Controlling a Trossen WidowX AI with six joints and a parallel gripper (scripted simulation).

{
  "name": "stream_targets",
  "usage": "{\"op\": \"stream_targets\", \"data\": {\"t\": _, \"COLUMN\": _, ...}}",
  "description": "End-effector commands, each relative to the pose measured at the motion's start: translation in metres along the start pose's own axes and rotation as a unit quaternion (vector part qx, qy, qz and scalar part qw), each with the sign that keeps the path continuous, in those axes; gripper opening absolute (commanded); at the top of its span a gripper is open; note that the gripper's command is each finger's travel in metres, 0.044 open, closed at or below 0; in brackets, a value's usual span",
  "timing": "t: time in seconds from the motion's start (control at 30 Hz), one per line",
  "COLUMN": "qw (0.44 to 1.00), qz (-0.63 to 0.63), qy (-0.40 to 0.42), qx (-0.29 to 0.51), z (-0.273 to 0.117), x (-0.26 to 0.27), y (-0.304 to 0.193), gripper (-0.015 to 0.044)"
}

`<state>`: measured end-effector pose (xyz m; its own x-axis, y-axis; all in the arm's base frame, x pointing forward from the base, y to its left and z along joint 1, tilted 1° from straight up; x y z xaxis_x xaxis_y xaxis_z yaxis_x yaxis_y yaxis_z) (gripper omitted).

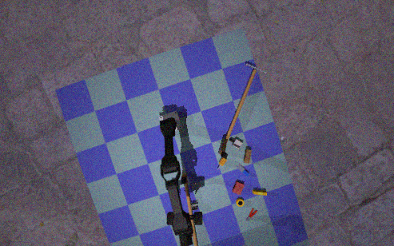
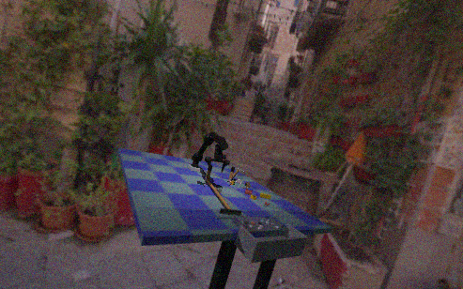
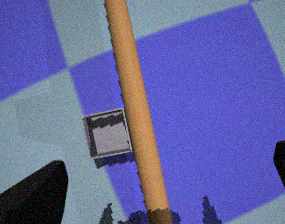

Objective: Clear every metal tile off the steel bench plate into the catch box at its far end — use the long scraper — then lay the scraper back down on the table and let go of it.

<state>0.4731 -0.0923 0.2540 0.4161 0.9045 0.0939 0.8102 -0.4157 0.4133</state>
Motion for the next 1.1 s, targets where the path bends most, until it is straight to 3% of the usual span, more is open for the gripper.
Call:
{"op": "stream_targets", "data": {"t": 0.0, "qw": 1.000, "qz": 0.003, "qy": -0.008, "qx": 0.016, "z": 0.016, "x": 0.001, "y": 0.000, "gripper": 0.0440}}
{"op": "stream_targets", "data": {"t": 0.3, "qw": 0.999, "qz": 0.005, "qy": -0.017, "qx": 0.035, "z": 0.034, "x": 0.002, "y": 0.000, "gripper": 0.0440}}
{"op": "stream_targets", "data": {"t": 1.07, "qw": 1.000, "qz": -0.012, "qy": -0.009, "qx": 0.003, "z": -0.021, "x": 0.005, "y": -0.027, "gripper": 0.0440}}
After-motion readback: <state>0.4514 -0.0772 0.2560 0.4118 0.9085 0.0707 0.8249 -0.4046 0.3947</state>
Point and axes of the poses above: the point midway between the two fingers, 35 mm back from their tips, its own z axis out along the fingers, its own x axis across the jaws, y = z × x, the point moved 10 cm from there along -z, back along the fingers, and after that the axes turned 4 degrees about z, right-handed, at the moved point
